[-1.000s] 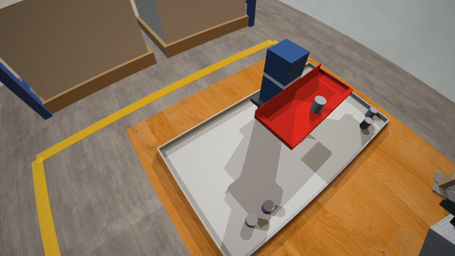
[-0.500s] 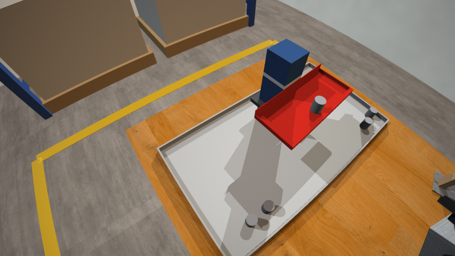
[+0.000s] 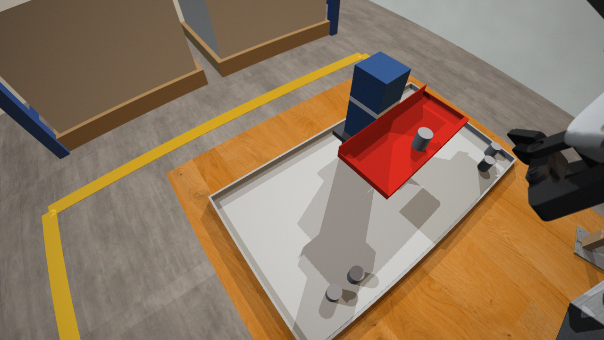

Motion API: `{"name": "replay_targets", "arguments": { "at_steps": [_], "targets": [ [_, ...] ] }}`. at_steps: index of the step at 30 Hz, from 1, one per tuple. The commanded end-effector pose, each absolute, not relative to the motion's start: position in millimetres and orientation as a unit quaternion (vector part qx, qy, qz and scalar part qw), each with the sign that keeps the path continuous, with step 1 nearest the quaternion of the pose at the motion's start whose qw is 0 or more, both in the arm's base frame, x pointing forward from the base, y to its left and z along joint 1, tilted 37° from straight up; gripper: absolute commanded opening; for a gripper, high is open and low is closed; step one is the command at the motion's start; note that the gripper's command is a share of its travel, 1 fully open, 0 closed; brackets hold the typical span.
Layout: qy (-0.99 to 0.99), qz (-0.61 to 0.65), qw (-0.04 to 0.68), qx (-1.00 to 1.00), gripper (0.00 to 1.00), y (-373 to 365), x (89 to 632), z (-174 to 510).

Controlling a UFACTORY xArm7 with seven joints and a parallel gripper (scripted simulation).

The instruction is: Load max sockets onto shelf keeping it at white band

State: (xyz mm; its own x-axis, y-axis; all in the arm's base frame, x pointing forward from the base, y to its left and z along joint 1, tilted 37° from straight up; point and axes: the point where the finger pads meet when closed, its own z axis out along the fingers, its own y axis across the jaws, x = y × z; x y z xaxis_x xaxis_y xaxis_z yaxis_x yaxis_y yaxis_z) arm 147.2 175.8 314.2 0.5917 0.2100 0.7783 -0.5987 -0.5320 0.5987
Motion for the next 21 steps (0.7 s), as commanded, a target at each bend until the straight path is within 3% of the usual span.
{"name": "replay_targets", "arguments": {
  "at_steps": [1, 7, 21],
  "targets": [
    [-0.215, 0.441, 0.407, 0.770, 1.00, 133, 170, 336],
    [-0.281, 0.441, 0.370, 0.768, 1.00, 100, 180, 343],
    [-0.529, 0.396, 0.184, 0.727, 1.00, -26, 192, 314]
  ]
}}
